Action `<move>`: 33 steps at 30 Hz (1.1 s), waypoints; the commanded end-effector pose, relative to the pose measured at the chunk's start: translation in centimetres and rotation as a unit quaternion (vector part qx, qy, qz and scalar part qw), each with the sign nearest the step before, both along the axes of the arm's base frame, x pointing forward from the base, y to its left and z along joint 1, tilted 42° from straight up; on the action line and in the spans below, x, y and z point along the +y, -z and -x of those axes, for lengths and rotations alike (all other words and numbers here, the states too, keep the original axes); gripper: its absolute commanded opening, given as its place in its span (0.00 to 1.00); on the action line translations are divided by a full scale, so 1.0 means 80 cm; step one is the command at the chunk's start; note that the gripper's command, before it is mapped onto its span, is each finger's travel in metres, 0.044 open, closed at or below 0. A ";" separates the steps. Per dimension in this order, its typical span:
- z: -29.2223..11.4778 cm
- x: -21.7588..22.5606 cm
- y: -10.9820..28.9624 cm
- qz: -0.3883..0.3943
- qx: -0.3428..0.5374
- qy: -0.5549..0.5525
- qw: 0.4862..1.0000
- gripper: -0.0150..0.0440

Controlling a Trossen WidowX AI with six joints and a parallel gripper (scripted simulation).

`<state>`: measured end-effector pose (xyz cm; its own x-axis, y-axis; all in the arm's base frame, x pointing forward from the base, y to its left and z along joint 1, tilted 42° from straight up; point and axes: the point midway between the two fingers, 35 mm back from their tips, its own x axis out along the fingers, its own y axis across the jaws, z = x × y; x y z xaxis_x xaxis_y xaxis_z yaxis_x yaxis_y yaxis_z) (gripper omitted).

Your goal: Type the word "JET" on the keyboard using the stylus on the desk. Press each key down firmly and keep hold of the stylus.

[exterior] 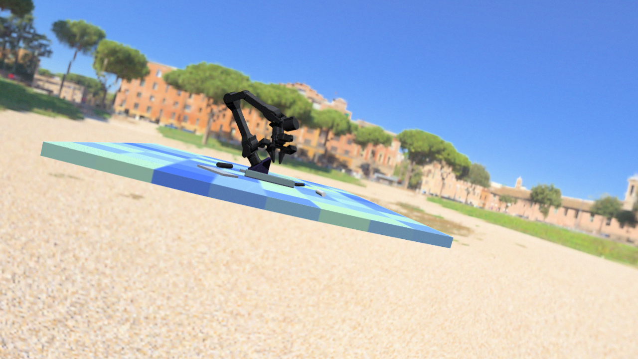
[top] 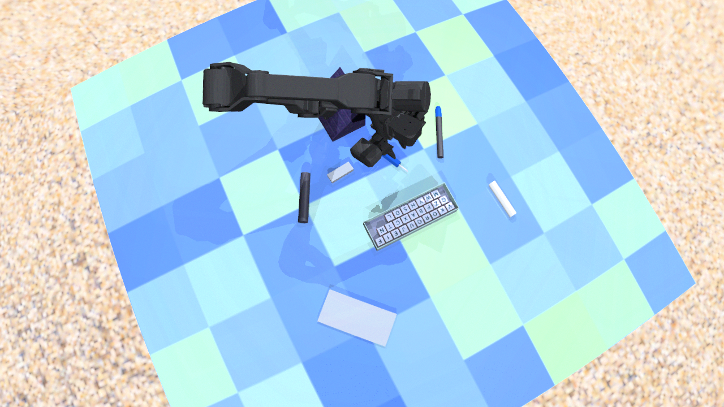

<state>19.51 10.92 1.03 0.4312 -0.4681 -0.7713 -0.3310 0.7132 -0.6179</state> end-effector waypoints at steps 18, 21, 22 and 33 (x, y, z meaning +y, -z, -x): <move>0.029 -0.030 0.020 -0.006 -0.013 -0.060 0.998 0.51; 0.029 -0.032 0.022 -0.006 -0.013 -0.060 0.998 0.51; 0.029 -0.032 0.023 -0.006 -0.013 -0.060 0.998 0.51; 0.028 -0.037 0.031 -0.006 -0.013 -0.060 0.998 0.51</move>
